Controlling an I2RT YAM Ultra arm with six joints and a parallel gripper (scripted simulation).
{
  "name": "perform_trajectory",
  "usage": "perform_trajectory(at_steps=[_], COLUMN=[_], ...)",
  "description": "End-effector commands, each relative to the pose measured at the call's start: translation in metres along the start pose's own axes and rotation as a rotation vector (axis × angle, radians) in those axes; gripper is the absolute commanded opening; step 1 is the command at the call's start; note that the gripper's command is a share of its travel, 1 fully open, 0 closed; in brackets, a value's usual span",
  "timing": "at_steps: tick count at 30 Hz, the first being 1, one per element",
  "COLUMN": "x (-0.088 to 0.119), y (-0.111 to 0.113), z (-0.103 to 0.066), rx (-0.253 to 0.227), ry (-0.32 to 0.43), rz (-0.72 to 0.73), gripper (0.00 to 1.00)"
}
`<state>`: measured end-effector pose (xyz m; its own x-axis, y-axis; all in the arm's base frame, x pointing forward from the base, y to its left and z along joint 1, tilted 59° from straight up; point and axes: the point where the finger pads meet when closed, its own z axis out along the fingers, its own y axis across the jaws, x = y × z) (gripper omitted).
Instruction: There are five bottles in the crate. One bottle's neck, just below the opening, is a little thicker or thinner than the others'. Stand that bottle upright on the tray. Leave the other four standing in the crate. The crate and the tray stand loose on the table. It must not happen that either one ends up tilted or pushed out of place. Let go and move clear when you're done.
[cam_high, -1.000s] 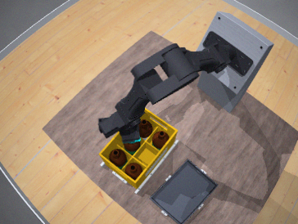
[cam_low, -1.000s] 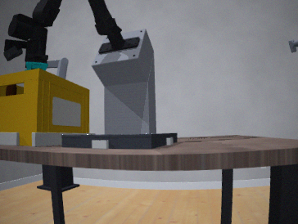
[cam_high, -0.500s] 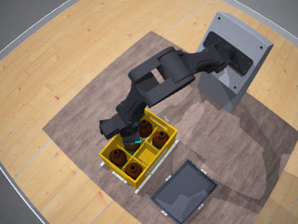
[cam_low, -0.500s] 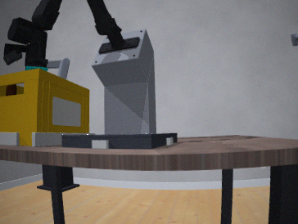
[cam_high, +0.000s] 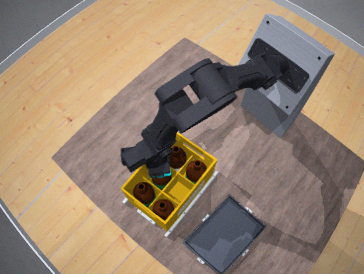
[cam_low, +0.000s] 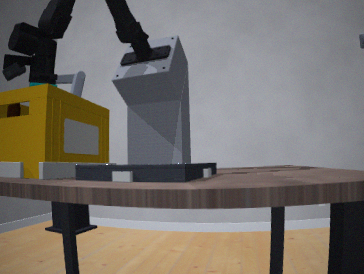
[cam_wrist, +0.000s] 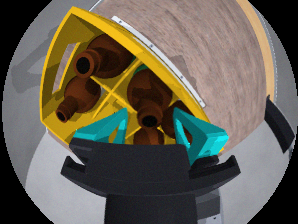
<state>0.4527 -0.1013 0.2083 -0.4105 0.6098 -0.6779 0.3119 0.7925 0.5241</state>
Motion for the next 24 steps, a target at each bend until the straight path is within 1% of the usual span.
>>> perform_trajectory(at_steps=[1, 7, 24], x=[-0.0129, -0.0161, -0.0161], y=[0.0076, 0.011, 0.011], z=[0.0001, -0.0041, -0.0041], rx=[-0.014, -0.021, -0.021], ry=[-0.035, -0.046, -0.046], rz=[-0.005, -0.01, -0.01], gripper=[0.61, 0.61, 0.61])
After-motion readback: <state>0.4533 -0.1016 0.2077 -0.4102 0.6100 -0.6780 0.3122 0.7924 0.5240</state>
